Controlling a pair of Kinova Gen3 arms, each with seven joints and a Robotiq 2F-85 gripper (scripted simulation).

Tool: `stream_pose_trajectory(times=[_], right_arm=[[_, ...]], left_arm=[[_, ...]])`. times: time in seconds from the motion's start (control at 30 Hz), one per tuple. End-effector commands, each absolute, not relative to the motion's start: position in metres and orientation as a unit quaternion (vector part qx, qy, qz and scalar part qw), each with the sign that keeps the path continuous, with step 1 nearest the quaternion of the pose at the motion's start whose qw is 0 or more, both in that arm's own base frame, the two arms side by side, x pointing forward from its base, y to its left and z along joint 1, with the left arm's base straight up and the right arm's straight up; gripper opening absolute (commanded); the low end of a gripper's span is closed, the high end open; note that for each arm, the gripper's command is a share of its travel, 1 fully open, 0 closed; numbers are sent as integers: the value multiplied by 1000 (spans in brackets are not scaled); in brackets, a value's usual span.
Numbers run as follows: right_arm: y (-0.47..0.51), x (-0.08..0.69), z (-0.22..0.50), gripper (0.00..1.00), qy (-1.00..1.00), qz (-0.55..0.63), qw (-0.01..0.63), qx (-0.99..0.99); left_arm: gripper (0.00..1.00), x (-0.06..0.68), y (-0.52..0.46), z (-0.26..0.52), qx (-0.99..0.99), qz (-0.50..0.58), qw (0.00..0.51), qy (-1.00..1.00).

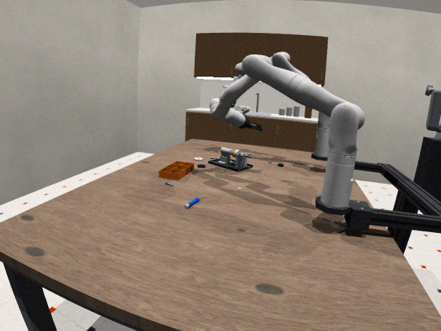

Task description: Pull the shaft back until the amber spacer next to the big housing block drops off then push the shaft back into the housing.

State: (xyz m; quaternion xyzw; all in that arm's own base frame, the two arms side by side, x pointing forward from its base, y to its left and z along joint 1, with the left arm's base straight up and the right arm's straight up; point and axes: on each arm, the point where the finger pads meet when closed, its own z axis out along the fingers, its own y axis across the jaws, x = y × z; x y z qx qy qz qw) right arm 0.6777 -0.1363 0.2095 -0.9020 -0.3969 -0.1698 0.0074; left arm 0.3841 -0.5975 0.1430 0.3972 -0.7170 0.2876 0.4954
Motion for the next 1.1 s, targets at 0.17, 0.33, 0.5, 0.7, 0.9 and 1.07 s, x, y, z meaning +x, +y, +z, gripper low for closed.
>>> stream_pose_trajectory(times=[0.17, 0.33, 0.5, 0.7, 0.9, 1.07], right_arm=[[-22, 638, 173, 1000, -595, -129, -8, -793], [34, 606, 154, 1000, -699, -100, -8, -708], [76, 575, 141, 1000, -773, -78, -7, -630], [113, 542, 129, 1000, -838, -58, -7, -543], [113, 542, 129, 1000, -838, -58, -7, -543], [113, 542, 129, 1000, -838, -58, -7, -543]], left_arm=[[1000, 474, -499, 142, 420, 324, 422, -736], [1000, 491, -475, 141, 426, 329, 405, -740], [1000, 500, -460, 141, 429, 332, 394, -742], [1000, 517, -432, 140, 436, 337, 375, -746], [1000, 531, -405, 139, 442, 340, 357, -749], [1000, 540, -386, 139, 446, 342, 345, -752]])
